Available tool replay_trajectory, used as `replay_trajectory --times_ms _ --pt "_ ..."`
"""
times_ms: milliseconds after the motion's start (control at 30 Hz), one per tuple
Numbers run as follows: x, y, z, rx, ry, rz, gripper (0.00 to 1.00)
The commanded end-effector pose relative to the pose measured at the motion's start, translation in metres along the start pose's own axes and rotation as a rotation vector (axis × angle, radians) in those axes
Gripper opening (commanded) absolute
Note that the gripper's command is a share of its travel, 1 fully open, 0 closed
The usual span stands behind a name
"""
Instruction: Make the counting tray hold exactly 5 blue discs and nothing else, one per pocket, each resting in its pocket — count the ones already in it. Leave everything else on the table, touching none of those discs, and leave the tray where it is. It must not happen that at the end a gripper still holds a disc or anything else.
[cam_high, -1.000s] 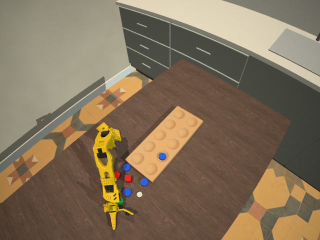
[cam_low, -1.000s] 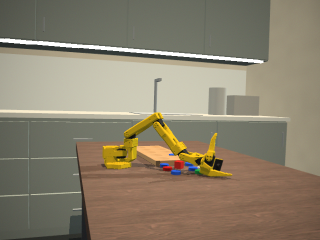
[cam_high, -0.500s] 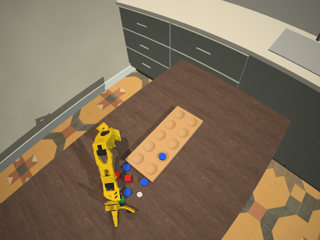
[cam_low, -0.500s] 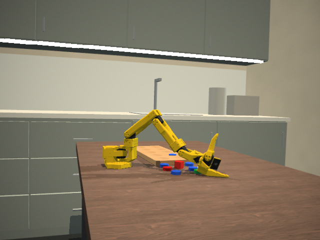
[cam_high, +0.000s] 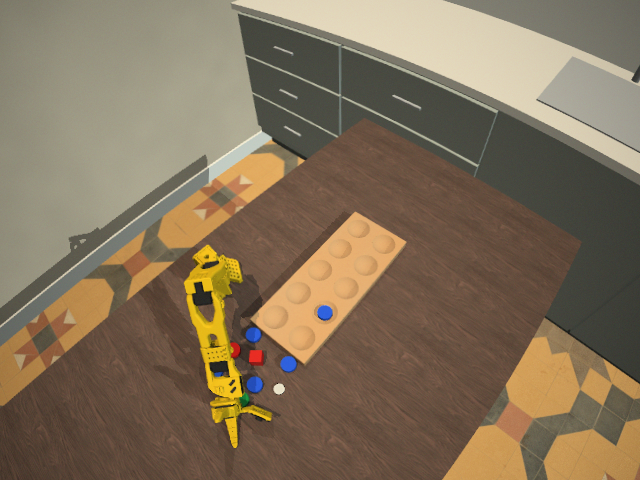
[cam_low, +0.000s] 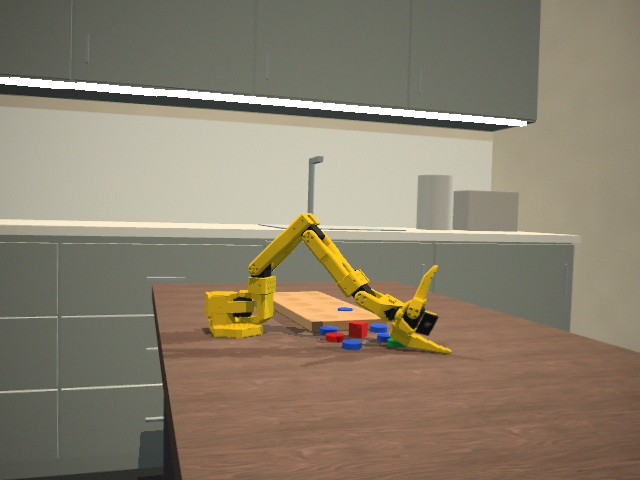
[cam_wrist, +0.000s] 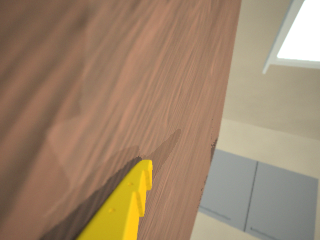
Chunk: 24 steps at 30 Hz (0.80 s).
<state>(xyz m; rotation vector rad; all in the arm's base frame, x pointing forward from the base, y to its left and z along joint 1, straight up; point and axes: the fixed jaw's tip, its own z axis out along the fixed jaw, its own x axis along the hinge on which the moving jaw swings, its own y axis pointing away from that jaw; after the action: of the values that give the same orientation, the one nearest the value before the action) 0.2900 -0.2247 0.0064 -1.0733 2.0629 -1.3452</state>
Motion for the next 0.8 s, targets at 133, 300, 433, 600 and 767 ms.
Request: replay_trajectory --times_ms 133,300,433,600,767 --pt "-0.0005 -0.0007 -0.0003 0.000 -0.002 0.001 1.00" --pt "0.0000 -0.0010 -0.0007 -0.003 -0.001 0.002 1.00" --pt "0.0009 -0.0018 -0.0016 -0.010 0.001 0.004 1.00" --pt "0.0020 -0.0026 -0.0026 -0.018 0.003 0.006 1.00" --pt "0.0046 -0.0045 -0.0052 -0.037 0.008 0.012 1.00"
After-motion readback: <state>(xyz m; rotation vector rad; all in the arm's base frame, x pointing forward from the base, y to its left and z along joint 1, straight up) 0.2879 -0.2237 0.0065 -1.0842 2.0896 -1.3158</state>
